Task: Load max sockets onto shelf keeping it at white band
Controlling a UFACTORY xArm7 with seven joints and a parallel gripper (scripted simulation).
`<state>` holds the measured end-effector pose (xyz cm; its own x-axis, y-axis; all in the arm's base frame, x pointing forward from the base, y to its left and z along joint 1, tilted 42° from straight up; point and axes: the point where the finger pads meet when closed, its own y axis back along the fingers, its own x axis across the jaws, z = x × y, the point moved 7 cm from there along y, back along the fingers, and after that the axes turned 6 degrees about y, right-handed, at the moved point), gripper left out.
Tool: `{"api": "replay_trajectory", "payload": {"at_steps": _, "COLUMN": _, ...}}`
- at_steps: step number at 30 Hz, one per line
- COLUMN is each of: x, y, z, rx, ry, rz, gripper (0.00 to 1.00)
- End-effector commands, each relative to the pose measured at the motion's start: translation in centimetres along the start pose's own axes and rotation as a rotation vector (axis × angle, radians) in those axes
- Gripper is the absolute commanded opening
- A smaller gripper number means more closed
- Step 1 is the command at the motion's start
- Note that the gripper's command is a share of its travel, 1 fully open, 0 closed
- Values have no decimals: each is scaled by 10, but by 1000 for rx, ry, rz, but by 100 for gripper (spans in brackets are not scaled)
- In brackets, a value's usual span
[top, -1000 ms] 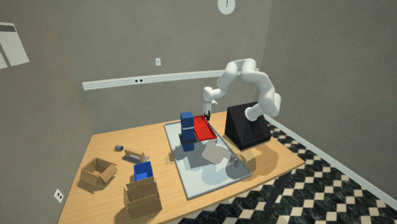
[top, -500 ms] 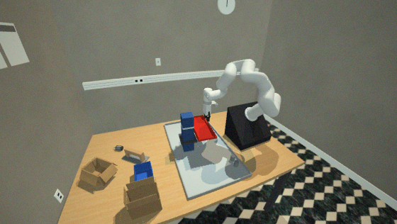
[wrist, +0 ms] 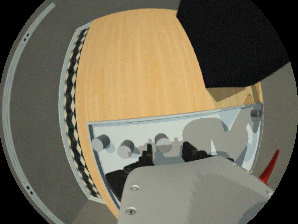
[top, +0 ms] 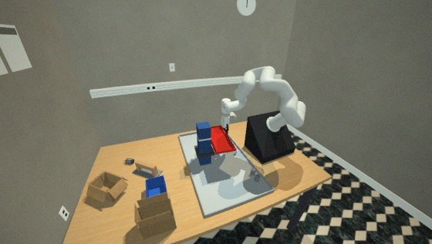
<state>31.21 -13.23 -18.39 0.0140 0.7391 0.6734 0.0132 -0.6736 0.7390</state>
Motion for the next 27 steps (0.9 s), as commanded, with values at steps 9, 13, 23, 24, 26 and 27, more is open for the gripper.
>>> {"api": "replay_trajectory", "payload": {"at_steps": 9, "x": -2, "y": -10, "z": 1, "rx": -3, "ry": 0, "rz": -4, "gripper": 61}}
{"api": "replay_trajectory", "payload": {"at_steps": 13, "x": -2, "y": -22, "z": 1, "rx": -3, "ry": 0, "rz": -4, "gripper": 61}}
{"api": "replay_trajectory", "payload": {"at_steps": 23, "x": -2, "y": -28, "z": 1, "rx": -3, "ry": 0, "rz": -4, "gripper": 61}}
{"api": "replay_trajectory", "payload": {"at_steps": 24, "x": -2, "y": -28, "z": 1, "rx": -3, "ry": 0, "rz": -4, "gripper": 61}}
{"api": "replay_trajectory", "payload": {"at_steps": 26, "x": -2, "y": -29, "z": 1, "rx": -3, "ry": 0, "rz": -4, "gripper": 61}}
{"api": "replay_trajectory", "payload": {"at_steps": 27, "x": -2, "y": -31, "z": 1, "rx": -3, "ry": 0, "rz": -4, "gripper": 61}}
